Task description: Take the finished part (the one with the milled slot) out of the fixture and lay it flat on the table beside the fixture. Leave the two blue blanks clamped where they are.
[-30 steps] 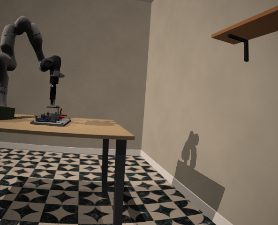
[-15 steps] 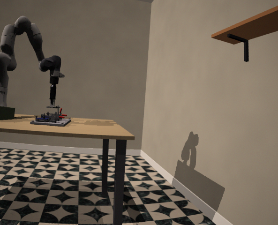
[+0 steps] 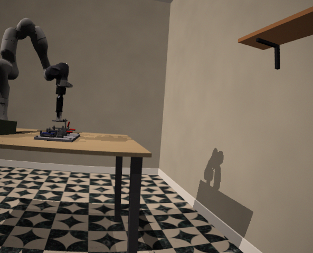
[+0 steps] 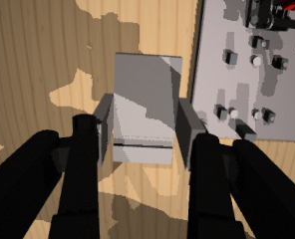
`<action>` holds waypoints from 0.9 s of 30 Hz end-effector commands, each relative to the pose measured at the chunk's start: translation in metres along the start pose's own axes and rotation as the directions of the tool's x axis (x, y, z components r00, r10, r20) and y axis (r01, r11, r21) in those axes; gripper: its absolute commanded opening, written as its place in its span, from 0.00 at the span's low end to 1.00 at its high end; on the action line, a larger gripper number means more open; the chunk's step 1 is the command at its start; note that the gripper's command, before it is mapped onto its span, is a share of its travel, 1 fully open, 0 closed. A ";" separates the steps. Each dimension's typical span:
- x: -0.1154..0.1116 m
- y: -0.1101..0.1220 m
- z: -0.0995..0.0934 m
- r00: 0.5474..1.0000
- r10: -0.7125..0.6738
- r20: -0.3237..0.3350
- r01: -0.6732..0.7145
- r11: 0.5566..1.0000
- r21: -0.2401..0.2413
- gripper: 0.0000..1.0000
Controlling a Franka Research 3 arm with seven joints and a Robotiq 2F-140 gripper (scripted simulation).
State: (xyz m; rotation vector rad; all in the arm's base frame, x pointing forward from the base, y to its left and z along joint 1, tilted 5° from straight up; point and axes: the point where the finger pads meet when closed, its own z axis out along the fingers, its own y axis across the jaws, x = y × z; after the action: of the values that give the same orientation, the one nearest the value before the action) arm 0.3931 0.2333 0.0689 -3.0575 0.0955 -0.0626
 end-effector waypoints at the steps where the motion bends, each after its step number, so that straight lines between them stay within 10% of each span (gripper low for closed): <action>1: 0.001 0.000 0.002 1.000 0.005 -0.003 -0.005 1.000 0.000 0.00; 27: 0.002 -0.001 0.050 1.000 0.005 -0.003 -0.005 1.000 0.000 0.00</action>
State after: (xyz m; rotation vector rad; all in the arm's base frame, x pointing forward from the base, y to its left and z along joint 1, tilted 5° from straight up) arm 0.3898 0.2351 0.0209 -3.0568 0.0416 -0.0334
